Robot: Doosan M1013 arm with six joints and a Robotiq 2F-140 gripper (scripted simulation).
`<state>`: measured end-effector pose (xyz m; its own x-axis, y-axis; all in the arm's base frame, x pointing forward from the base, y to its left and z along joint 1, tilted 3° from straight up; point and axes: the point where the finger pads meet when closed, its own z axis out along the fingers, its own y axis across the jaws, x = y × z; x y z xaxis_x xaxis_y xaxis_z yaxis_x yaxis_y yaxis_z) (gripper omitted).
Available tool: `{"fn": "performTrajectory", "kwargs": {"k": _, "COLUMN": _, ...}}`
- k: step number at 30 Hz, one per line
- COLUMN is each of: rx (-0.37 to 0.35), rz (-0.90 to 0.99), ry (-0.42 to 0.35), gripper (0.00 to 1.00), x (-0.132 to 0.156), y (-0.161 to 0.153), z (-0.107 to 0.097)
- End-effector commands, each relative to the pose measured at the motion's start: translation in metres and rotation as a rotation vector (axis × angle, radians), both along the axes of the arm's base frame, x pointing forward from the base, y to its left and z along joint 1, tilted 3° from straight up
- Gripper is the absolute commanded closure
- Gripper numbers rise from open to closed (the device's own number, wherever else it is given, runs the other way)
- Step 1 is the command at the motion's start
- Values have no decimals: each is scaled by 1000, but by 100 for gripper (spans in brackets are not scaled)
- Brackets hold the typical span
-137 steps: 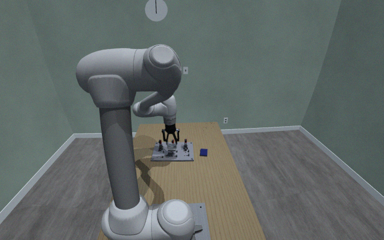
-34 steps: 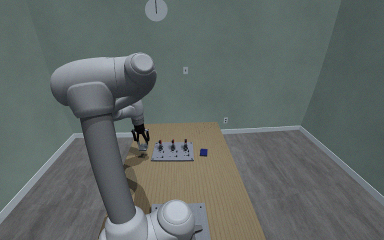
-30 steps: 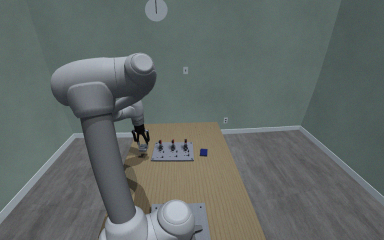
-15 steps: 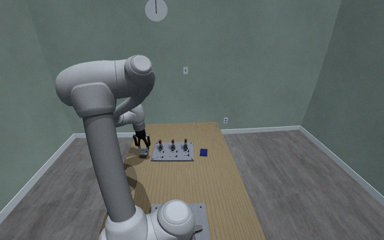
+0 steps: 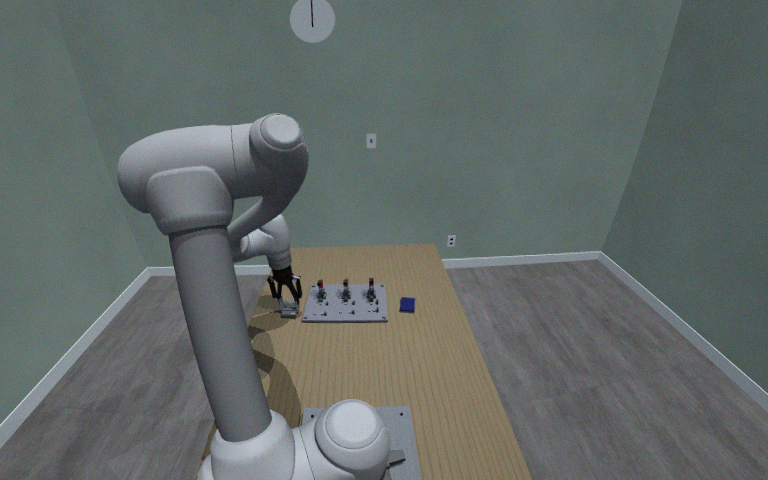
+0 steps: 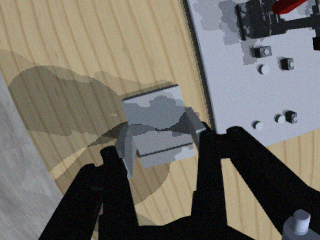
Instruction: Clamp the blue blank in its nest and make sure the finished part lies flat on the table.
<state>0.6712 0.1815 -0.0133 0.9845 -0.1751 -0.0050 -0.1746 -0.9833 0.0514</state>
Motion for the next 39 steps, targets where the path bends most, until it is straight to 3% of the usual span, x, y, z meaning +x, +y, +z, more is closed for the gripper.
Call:
{"fn": "performTrajectory", "kwargs": {"k": 1, "rx": 0, "rz": 0, "ry": 0, "gripper": 100, "x": 0, "y": 0, "z": -1}}
{"fn": "performTrajectory", "kwargs": {"k": 39, "rx": 0, "rz": 0, "ry": 0, "gripper": 100, "x": 0, "y": 0, "z": -8}}
